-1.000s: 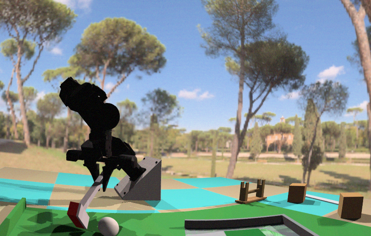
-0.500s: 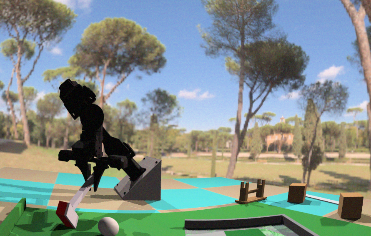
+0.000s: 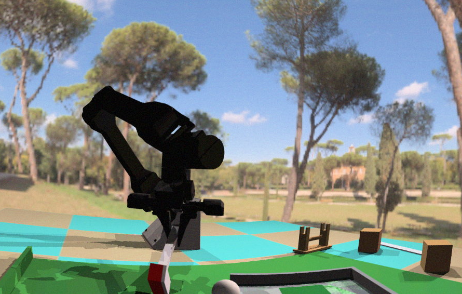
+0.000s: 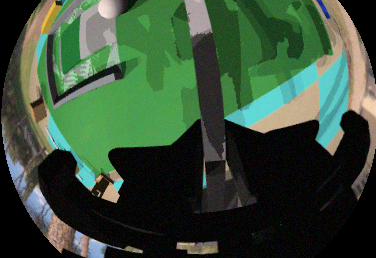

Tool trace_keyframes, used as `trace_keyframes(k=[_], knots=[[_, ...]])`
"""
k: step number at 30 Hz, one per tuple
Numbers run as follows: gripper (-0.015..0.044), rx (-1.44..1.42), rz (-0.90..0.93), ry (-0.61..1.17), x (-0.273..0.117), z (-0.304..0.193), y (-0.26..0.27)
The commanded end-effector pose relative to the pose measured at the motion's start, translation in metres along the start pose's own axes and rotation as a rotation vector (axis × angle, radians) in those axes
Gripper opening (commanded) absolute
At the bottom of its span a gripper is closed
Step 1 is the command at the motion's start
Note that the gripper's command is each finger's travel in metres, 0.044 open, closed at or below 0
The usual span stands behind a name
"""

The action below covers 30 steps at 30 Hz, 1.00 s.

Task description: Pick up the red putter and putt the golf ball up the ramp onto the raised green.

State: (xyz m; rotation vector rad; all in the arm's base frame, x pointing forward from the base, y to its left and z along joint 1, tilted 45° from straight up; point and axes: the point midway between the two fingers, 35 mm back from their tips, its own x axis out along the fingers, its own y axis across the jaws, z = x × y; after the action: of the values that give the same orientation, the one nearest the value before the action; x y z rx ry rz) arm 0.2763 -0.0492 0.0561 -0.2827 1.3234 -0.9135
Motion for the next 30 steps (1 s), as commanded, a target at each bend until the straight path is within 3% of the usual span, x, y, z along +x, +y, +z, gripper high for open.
trace_keyframes(k=[1,12,30], knots=[[0.0,0.014,0.005,-0.005,-0.006,0.002,0.004],[0.0,0.013,0.006,-0.004,-0.06,0.001,0.004],[0.0,0.009,0.005,-0.005,-0.053,0.001,0.004]])
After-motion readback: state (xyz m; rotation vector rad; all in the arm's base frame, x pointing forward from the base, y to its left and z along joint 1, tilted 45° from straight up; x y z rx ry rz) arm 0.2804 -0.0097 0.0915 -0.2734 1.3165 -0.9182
